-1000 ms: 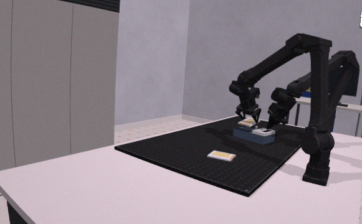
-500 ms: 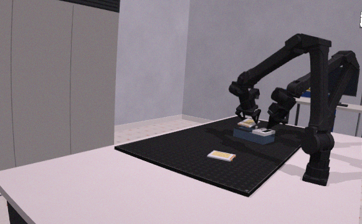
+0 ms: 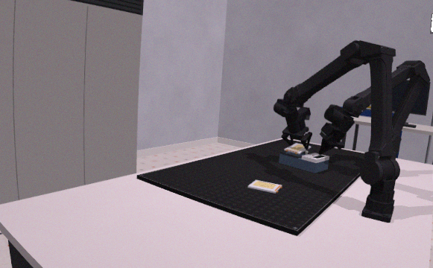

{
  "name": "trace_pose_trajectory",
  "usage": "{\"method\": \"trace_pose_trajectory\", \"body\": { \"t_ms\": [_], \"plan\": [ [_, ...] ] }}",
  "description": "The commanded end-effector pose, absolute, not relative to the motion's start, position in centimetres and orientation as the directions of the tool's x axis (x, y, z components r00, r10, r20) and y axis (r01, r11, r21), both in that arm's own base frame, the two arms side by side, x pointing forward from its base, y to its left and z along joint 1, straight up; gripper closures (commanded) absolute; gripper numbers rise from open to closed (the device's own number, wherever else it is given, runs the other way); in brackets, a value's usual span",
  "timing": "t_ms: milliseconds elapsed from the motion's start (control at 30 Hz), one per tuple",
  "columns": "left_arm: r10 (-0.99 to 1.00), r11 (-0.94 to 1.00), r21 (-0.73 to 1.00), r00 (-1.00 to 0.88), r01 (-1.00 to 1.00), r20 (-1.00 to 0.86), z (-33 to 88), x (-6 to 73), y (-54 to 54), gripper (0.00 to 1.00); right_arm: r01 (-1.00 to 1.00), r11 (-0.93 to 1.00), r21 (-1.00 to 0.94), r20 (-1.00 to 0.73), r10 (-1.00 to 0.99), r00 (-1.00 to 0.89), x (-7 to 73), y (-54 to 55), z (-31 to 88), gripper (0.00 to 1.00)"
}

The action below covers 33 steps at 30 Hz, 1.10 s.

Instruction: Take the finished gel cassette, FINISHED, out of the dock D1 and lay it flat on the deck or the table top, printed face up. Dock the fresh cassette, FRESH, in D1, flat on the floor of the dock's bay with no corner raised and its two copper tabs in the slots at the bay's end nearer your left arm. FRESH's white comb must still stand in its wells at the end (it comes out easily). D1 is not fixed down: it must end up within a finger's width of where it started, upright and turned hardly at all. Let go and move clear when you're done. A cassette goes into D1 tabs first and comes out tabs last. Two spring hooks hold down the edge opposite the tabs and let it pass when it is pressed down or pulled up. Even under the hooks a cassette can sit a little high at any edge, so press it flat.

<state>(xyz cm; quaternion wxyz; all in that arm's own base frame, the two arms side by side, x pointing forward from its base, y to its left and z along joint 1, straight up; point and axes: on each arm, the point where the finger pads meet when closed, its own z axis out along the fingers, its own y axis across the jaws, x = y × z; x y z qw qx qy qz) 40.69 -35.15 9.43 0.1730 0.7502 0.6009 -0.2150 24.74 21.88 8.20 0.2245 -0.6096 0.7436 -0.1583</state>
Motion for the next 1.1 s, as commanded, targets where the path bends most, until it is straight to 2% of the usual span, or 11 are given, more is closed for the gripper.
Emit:
{"method": "trace_pose_trajectory", "body": {
  "t_ms": [0,1067],
  "plan": [
    [0.823,-0.218,0.011,0.190,0.976,-0.535,9.33,40.65,-35.84,1.00,-0.899,0.140,-0.416,0.007,-0.988,-0.157,21.74,18.32,1.57,1.00],
    [0.825,-0.220,0.007,0.190,0.975,-0.533,9.03,40.44,-35.90,1.00,-0.899,0.140,-0.416,0.007,-0.988,-0.157,21.74,18.32,1.57,1.00]
  ]
}}
